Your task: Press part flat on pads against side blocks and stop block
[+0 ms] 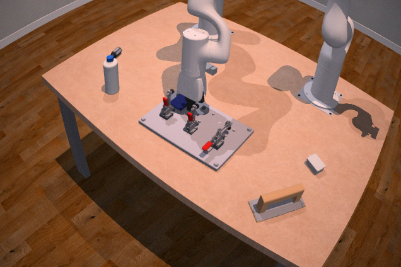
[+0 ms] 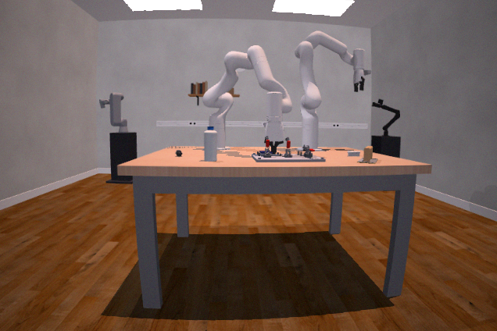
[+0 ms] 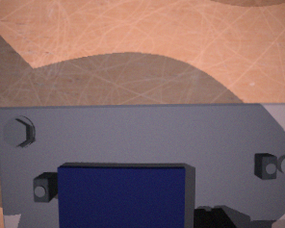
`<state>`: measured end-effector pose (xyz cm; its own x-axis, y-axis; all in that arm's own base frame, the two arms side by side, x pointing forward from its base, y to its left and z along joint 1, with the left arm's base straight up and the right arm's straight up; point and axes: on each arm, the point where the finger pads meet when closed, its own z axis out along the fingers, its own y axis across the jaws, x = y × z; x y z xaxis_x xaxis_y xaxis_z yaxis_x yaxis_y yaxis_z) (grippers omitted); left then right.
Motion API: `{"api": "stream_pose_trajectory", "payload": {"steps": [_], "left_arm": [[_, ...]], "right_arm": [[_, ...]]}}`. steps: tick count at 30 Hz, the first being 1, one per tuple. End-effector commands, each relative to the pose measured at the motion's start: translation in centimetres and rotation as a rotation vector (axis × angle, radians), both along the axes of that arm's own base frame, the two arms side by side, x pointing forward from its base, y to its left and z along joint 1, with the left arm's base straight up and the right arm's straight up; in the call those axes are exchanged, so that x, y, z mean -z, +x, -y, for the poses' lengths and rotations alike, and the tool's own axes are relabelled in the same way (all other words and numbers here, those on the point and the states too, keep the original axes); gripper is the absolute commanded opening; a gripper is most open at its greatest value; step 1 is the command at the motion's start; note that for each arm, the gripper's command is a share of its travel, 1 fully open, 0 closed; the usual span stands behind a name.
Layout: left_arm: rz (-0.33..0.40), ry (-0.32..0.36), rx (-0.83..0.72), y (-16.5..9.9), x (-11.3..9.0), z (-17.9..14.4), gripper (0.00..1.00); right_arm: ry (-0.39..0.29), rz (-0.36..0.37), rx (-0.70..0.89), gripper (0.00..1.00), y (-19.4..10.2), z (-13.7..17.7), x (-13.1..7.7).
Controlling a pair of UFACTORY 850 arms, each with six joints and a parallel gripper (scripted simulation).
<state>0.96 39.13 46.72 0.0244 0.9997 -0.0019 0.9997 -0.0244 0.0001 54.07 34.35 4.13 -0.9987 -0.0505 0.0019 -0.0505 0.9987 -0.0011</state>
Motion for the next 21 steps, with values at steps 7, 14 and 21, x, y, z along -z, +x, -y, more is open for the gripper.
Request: {"api": "stream_pose_trajectory", "payload": {"steps": [7,14,21], "left_arm": [[0.000,0.002,0.000,0.00,-0.09,-0.04,1.00],[0.000,0.002,0.000,0.00,-0.09,-0.04,1.00],[0.000,0.002,0.000,0.00,-0.09,-0.04,1.00]], "right_arm": [[0.001,0.002,0.000,0.00,0.09,0.09,-0.11],[0.001,0.002,0.000,0.00,0.10,0.35,-0.11],[0.001,0.002,0.000,0.00,0.11,0.36,-0.11]]}}
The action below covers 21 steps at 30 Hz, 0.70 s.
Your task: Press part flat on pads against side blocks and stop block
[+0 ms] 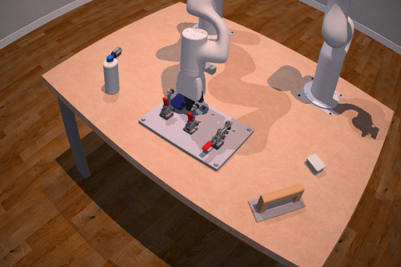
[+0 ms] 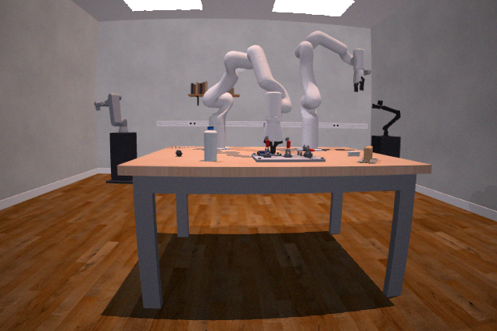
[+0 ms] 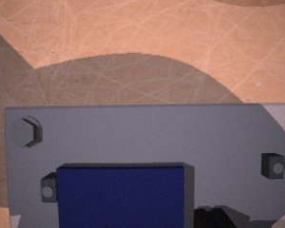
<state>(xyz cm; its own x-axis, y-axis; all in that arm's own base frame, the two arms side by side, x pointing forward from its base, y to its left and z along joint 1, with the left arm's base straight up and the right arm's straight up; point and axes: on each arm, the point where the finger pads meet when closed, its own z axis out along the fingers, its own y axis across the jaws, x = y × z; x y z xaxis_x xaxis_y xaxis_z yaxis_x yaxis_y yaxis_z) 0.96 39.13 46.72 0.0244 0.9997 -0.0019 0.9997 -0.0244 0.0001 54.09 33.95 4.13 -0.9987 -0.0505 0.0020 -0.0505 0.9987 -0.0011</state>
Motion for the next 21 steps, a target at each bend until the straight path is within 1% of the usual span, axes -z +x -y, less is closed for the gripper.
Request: {"api": "stream_pose_trajectory", "payload": {"steps": [1,21], "left_arm": [[0.000,0.002,0.000,0.00,-0.09,-0.04,1.00],[0.000,0.002,0.000,0.00,-0.09,-0.04,1.00]], "right_arm": [[0.001,0.002,0.000,0.00,0.09,-0.04,-0.11],[0.001,0.002,0.000,0.00,0.11,0.35,-0.11]]}}
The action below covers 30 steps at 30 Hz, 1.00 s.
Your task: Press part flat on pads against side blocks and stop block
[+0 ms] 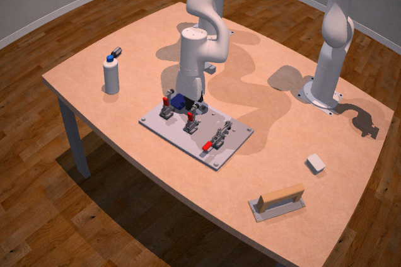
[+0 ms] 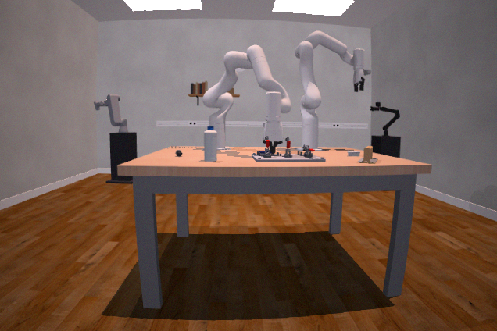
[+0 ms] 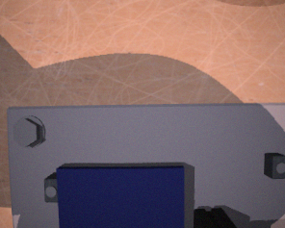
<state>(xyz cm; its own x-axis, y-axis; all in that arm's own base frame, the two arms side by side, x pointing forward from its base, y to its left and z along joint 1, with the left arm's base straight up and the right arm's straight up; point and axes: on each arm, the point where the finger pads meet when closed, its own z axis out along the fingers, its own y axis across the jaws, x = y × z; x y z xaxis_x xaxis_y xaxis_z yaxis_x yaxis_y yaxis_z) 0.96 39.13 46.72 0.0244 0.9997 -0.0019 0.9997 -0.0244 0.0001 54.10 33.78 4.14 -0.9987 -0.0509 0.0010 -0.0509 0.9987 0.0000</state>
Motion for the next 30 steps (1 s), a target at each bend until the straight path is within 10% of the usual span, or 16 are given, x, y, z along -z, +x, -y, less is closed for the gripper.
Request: {"api": "stream_pose_trajectory", "payload": {"steps": [1,30], "left_arm": [[0.000,0.002,0.000,0.0,-0.1,0.0,1.00],[0.000,0.002,0.000,0.0,-0.1,0.0,1.00]], "right_arm": [[0.000,0.001,0.000,0.00,0.1,0.2,-0.1],[-0.001,-0.001,0.001,0.00,0.1,-0.7,-0.1]]}}
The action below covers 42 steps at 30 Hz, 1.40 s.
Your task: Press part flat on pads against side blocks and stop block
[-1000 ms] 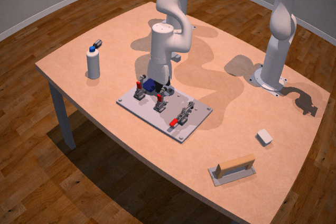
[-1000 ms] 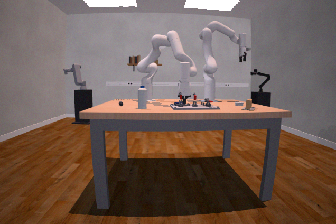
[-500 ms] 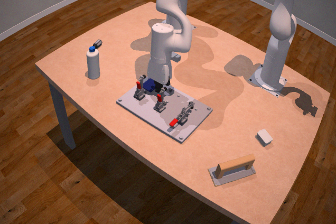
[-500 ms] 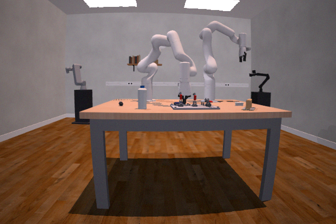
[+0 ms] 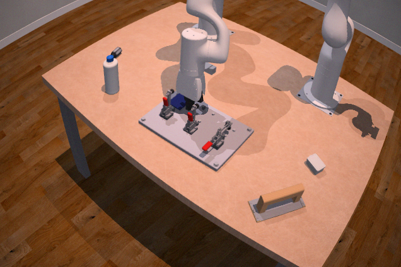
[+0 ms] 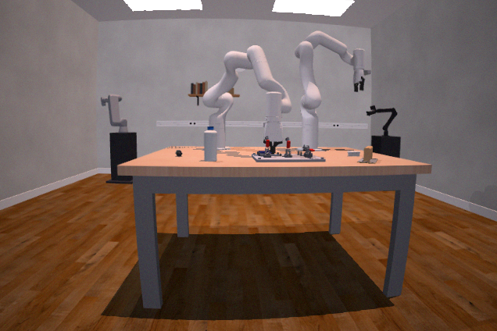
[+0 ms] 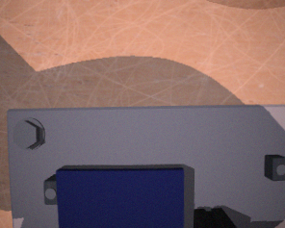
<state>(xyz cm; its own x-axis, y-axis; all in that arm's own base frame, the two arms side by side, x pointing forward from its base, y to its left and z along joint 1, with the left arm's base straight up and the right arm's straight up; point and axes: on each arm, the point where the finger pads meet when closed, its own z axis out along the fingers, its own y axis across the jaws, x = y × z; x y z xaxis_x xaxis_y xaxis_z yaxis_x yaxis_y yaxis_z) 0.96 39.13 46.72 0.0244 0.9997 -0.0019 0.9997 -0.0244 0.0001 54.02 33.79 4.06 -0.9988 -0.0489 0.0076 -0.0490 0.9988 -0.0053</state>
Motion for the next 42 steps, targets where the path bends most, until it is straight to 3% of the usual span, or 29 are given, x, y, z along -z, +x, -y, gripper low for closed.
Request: {"api": "stream_pose_trajectory", "payload": {"steps": [1,18,29,42], "left_arm": [[0.000,0.002,0.000,0.0,-0.1,0.0,1.00],[0.000,0.002,0.000,0.0,-0.1,0.0,1.00],[0.000,0.002,0.000,0.0,-0.1,0.0,1.00],[0.000,0.002,0.000,0.0,-0.1,0.0,1.00]], "right_arm": [[0.004,0.006,0.000,0.00,0.1,-0.8,-0.2],[0.004,0.006,0.000,0.00,0.1,-1.7,-0.3],[0.004,0.006,0.000,0.00,0.1,-1.7,-3.0],[0.004,0.006,0.000,0.00,0.1,-1.7,-4.1]]}}
